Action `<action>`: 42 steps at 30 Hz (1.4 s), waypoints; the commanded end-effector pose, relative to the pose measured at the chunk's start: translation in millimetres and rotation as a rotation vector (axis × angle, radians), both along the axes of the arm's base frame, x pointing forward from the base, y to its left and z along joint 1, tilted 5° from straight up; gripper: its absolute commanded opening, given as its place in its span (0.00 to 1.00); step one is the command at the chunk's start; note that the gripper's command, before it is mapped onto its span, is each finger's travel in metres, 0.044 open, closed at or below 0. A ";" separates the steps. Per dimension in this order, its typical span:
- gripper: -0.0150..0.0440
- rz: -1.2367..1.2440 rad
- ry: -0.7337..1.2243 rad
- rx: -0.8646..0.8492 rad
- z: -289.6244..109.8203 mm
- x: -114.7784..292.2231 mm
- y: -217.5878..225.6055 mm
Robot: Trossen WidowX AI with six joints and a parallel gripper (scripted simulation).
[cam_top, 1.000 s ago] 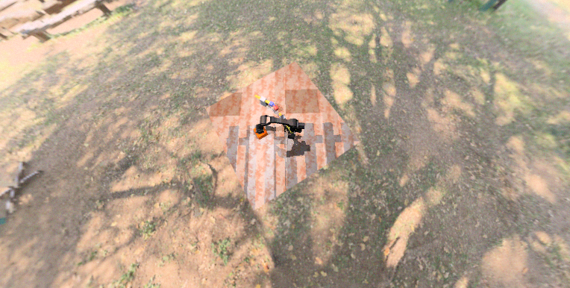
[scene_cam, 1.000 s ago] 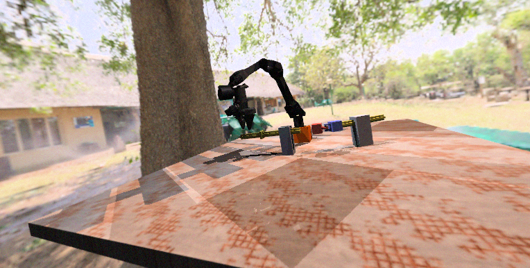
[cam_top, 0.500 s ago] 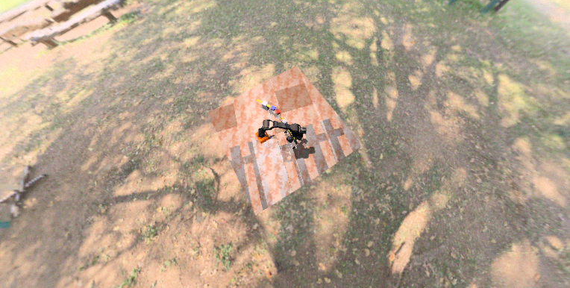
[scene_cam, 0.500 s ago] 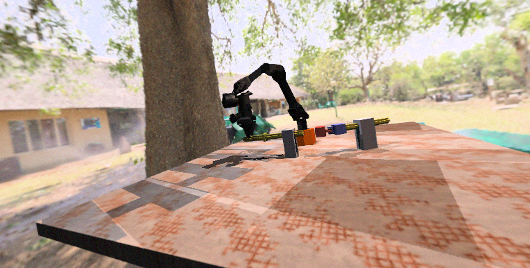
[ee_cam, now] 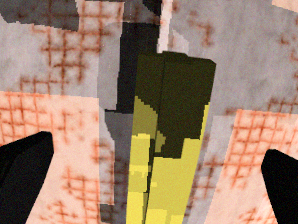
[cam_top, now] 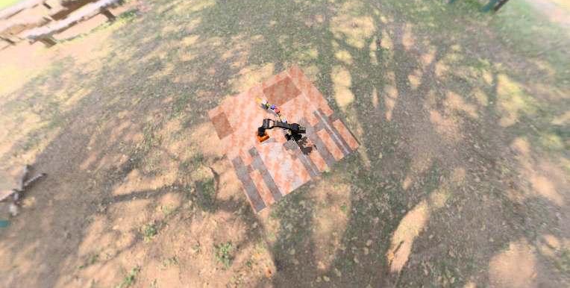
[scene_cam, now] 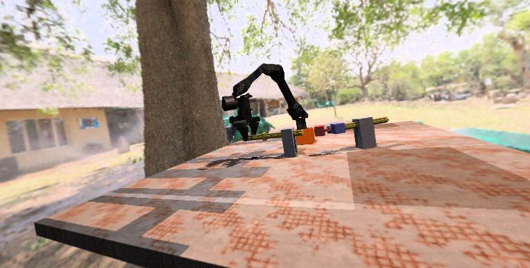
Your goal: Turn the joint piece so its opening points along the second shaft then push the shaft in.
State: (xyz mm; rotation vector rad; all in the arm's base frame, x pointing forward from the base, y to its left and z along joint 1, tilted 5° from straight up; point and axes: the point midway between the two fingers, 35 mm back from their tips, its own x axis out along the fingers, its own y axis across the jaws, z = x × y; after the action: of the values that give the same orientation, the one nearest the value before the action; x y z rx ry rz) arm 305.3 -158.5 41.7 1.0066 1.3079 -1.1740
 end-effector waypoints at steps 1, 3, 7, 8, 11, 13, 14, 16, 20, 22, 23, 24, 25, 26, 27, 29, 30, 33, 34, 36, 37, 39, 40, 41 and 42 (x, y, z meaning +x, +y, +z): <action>1.00 -0.008 0.003 -0.003 -4.8 -0.9 -0.5; 1.00 -0.008 0.003 -0.003 -8.0 -1.1 -0.6; 1.00 -0.008 0.003 -0.003 -14.3 -1.5 -0.7; 1.00 -0.008 0.003 -0.003 -15.9 -1.7 -0.7; 1.00 -0.008 0.003 -0.003 -20.6 -2.2 -0.8; 1.00 -0.008 0.003 -0.003 -23.7 -2.5 -0.8; 1.00 -0.008 0.003 -0.003 -25.2 -2.7 -0.8; 1.00 -0.008 0.003 -0.003 -27.2 -2.9 -0.7; 0.87 -0.008 0.003 -0.003 -27.4 -3.0 -0.7; 0.78 -0.008 0.003 -0.003 -27.4 -3.0 -0.7; 0.73 -0.008 0.003 -0.003 -27.4 -3.0 -0.7; 0.69 -0.008 0.003 -0.003 -27.4 -3.0 -0.7; 0.64 -0.008 0.003 -0.003 -27.4 -3.0 -0.7; 0.60 -0.008 0.003 -0.003 -27.4 -3.0 -0.7; 0.56 -0.008 0.003 -0.003 -27.4 -3.0 -0.7; 0.47 -0.008 0.003 -0.003 -27.4 -3.0 -0.7; 0.43 -0.008 0.003 -0.003 -27.4 -3.0 -0.7; 0.43 -0.008 0.003 -0.003 -27.4 -3.0 -0.7; 0.43 -0.008 0.003 -0.003 -27.4 -3.0 -0.7; 0.43 -0.008 0.003 -0.003 -27.4 -3.0 -0.7; 0.43 -0.008 0.003 -0.003 -27.4 -3.0 -0.7; 0.43 -0.008 0.003 -0.003 -27.4 -3.0 -0.7; 0.43 -0.008 0.003 -0.003 -27.4 -3.0 -0.7; 0.42 -0.008 0.003 -0.003 -27.4 -3.0 -0.7; 0.40 -0.008 0.003 -0.003 -27.4 -3.0 -0.7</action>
State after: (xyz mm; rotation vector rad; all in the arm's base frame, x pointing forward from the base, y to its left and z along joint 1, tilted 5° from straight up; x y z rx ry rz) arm 302.6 -158.8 14.4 1.0101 1.3069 -1.1795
